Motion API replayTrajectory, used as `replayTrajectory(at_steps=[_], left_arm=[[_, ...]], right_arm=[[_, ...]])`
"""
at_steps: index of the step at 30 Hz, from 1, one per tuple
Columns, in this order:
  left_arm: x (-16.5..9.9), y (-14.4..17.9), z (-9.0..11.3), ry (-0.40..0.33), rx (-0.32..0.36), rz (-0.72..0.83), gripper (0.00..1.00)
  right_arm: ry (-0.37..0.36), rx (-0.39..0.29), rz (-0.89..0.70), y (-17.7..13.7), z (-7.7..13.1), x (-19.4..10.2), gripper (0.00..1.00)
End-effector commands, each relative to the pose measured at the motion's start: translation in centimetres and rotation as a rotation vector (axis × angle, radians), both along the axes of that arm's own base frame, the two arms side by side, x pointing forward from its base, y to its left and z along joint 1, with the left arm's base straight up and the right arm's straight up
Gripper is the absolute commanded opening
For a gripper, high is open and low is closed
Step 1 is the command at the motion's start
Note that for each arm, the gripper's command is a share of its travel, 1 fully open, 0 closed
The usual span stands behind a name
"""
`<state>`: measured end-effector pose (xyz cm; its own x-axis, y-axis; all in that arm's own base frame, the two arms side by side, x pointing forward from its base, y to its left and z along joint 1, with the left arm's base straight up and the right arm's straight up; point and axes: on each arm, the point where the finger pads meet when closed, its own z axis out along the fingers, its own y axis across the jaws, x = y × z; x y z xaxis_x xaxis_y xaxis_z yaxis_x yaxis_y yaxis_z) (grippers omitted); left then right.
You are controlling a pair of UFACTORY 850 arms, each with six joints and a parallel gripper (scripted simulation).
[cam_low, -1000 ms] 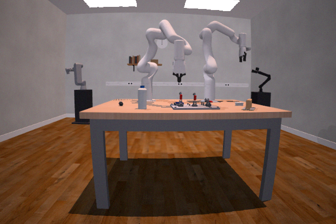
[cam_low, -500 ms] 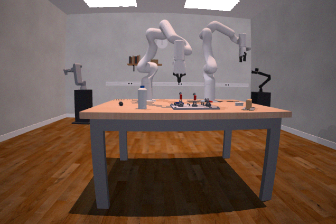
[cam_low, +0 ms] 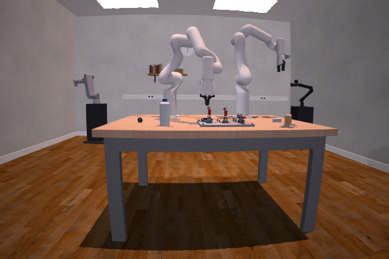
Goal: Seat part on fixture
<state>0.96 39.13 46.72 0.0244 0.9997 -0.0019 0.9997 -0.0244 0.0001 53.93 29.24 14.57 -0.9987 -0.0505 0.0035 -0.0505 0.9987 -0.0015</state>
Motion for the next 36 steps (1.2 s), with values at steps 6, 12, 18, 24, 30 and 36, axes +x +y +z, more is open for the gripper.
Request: replayTrajectory(at_steps=[6, 12, 18, 24, 30, 36], left_arm=[[0.0, 0.0, 0.1, 0.0, 0.002, 0.0, 1.0], [0.0, 0.0, 0.1, 0.0, 0.002, 0.0, 1.0], [0.0, 0.0, 0.1, 0.0, 0.002, 0.0, 1.0], [0.0, 0.0, 0.1, 0.0, 0.002, 0.0, 1.0], [0.0, 0.0, 0.1, 0.0, 0.002, 0.0, 1.0], [0.0, 0.0, 0.1, 0.0, 0.002, 0.0, 1.0]], right_arm=[[-0.003, 0.002, 0.0, 0.1, -5.6, 0.3, 0.0], [-0.003, 0.002, 0.0, 0.1, -6.4, 0.3, 0.0], [-0.003, 0.002, 0.0, 0.2, -6.4, 0.2, 0.0], [-0.003, 0.002, 0.0, 0.2, -6.4, -0.3, 0.0], [-0.003, 0.002, 0.0, 0.2, -6.4, -1.5, 0.0], [-0.003, 0.002, 0.0, 0.2, -6.4, -2.7, 0.0]])
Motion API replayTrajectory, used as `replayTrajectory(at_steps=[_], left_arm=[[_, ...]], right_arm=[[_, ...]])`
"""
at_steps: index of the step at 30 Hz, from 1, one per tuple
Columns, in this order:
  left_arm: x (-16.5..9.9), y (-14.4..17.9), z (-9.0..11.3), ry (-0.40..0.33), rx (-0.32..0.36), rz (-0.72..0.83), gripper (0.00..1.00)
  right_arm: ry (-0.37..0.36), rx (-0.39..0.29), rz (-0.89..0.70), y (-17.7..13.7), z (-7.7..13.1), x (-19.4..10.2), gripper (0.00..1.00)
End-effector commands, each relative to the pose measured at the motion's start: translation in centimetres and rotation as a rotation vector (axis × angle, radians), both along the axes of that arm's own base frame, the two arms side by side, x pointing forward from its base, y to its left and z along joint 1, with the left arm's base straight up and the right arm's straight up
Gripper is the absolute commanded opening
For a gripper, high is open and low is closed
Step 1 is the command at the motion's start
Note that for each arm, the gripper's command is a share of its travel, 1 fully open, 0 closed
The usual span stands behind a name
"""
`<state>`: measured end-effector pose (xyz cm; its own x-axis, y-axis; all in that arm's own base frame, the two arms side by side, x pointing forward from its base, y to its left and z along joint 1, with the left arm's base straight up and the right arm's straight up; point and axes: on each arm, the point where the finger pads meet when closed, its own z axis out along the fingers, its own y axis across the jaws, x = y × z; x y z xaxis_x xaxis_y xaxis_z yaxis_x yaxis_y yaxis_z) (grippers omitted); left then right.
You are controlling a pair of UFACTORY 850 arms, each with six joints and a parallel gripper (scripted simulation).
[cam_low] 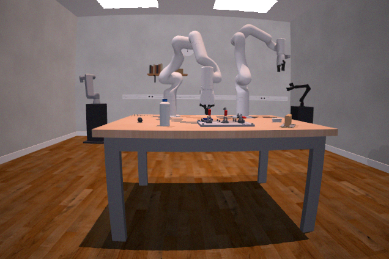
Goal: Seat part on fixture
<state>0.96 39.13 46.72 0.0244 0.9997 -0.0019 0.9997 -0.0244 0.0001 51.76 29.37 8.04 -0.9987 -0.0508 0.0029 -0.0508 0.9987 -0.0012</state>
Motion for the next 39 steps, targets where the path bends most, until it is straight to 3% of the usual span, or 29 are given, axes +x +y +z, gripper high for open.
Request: replayTrajectory(at_steps=[1, 15, 39], left_arm=[[0.0, 0.0, 0.1, 0.0, 0.002, 0.0, 1.0], [0.0, 0.0, 0.1, 0.0, 0.002, 0.0, 1.0], [0.0, 0.0, 0.1, 0.0, 0.002, 0.0, 1.0]], right_arm=[[-0.003, 0.001, 0.0, 0.1, 0.1, -0.9, 0.0], [-0.003, 0.001, 0.0, 0.1, 0.1, -4.8, 0.0], [-0.003, 0.001, 0.0, 0.1, -0.6, -5.4, 0.0]])
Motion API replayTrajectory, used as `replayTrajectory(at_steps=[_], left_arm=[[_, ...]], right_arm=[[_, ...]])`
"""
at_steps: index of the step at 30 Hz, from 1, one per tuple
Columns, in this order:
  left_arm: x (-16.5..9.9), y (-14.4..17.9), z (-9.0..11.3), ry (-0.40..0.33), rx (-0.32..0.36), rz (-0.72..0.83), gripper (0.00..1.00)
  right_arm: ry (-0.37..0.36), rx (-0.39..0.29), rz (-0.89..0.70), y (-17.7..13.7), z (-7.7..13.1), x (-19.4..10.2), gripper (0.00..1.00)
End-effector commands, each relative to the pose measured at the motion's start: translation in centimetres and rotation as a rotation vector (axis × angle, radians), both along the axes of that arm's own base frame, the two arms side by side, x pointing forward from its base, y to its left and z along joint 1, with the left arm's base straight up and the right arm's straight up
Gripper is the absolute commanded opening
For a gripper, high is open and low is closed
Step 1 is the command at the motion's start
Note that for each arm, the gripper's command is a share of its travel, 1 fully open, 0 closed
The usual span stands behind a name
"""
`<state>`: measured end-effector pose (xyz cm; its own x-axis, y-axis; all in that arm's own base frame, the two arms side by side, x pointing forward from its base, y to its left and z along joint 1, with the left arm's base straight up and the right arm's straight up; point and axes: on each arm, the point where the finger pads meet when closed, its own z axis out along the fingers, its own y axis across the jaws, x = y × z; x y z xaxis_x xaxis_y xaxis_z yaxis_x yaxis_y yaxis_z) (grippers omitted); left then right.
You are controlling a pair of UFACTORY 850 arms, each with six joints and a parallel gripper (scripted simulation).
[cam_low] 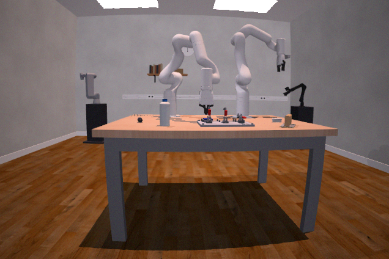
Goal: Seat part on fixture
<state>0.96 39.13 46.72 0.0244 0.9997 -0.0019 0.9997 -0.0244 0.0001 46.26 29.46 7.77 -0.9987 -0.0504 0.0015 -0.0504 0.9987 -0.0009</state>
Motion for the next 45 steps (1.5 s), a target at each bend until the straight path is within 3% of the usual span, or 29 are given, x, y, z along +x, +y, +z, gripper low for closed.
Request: replayTrajectory(at_steps=[1, 17, 45], left_arm=[[0.0, 0.0, 0.1, 0.0, 0.002, 0.0, 1.0], [0.0, 0.0, 0.1, 0.0, 0.002, 0.0, 1.0], [0.0, 0.0, 0.1, 0.0, 0.002, 0.0, 1.0]], right_arm=[[-0.001, 0.001, 0.0, 0.0, -0.6, 0.1, 0.0], [-0.001, 0.001, 0.0, 0.0, -3.0, 0.1, 0.0], [-0.001, 0.001, 0.0, 0.1, -3.2, 0.1, 0.0]])
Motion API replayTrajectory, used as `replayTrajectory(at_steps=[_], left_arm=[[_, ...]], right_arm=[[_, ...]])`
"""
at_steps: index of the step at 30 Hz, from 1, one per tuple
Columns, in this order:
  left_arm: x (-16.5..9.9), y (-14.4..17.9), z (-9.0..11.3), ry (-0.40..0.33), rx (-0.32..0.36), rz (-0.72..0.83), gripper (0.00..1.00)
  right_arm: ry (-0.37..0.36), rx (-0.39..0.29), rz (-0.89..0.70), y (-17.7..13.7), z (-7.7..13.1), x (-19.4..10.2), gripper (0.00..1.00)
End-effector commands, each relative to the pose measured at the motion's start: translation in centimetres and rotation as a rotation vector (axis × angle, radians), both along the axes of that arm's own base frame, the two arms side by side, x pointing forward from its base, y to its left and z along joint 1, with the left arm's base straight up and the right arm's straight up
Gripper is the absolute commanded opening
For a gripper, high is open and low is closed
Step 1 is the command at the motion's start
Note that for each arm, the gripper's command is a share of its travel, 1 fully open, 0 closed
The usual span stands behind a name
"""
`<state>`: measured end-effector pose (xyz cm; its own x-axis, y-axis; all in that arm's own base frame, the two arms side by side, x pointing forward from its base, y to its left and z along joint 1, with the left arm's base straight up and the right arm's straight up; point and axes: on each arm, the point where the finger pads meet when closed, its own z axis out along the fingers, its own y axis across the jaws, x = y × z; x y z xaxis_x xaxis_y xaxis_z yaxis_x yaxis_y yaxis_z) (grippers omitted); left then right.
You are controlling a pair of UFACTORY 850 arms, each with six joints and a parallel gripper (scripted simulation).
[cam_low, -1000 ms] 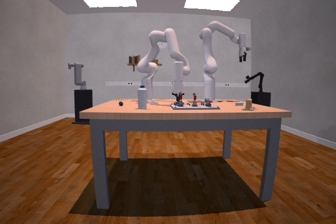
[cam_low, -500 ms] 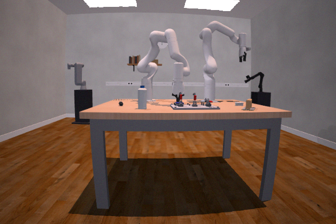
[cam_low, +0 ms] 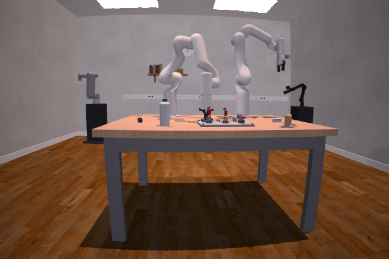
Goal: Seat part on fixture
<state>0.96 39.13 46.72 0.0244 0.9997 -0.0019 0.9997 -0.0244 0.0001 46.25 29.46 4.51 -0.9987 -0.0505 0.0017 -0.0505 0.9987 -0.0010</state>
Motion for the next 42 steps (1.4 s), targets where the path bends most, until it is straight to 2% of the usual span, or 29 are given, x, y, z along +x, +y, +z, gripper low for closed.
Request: replayTrajectory(at_steps=[1, 42], left_arm=[[0.0, 0.04, 0.09, 0.0, 0.002, 0.0, 1.0], [0.0, 0.04, 0.09, 0.0, 0.002, 0.0, 1.0]], right_arm=[[-0.002, 0.001, 0.0, 0.06, 0.04, 0.09, 0.0], [-0.002, 0.001, 0.0, 0.11, -0.28, 0.41, 0.0]])
